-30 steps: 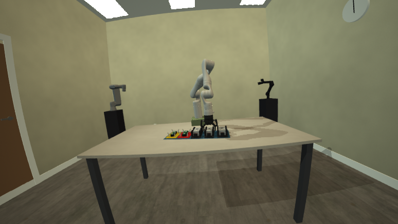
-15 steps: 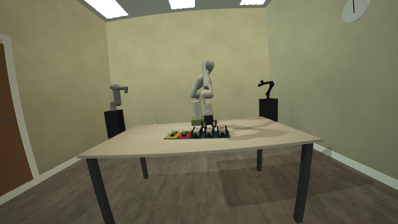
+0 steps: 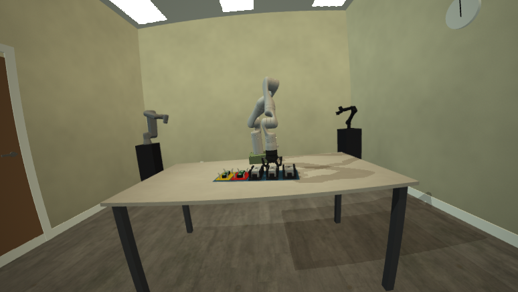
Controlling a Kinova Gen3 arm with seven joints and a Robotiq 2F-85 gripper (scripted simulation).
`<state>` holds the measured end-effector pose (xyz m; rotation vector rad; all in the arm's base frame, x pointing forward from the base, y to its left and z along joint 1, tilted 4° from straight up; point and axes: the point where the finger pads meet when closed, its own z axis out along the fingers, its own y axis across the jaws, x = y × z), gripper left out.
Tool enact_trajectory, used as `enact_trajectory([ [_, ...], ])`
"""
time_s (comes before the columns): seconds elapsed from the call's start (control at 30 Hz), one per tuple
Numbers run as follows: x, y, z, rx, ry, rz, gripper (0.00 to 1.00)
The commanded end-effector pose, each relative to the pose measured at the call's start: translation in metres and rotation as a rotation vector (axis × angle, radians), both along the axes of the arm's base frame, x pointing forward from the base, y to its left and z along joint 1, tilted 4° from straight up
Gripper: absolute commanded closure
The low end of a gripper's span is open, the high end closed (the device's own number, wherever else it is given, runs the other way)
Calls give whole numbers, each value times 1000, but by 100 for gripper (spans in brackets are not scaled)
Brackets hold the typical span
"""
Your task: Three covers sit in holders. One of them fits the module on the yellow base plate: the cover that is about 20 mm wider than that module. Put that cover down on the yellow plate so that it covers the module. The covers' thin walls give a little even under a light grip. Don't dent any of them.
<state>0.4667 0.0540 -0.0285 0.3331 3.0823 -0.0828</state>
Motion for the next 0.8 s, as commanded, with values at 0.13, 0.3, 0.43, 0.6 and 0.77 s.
enact_trajectory([
  [0.13,1,0,1,1,-2,0,100],
  [0.3,1,0,1,1,-2,0,100],
  [0.43,1,0,1,1,-2,0,100],
  [0.6,1,0,1,1,-2,0,100],
  [0.77,1,0,1,1,-2,0,100],
])
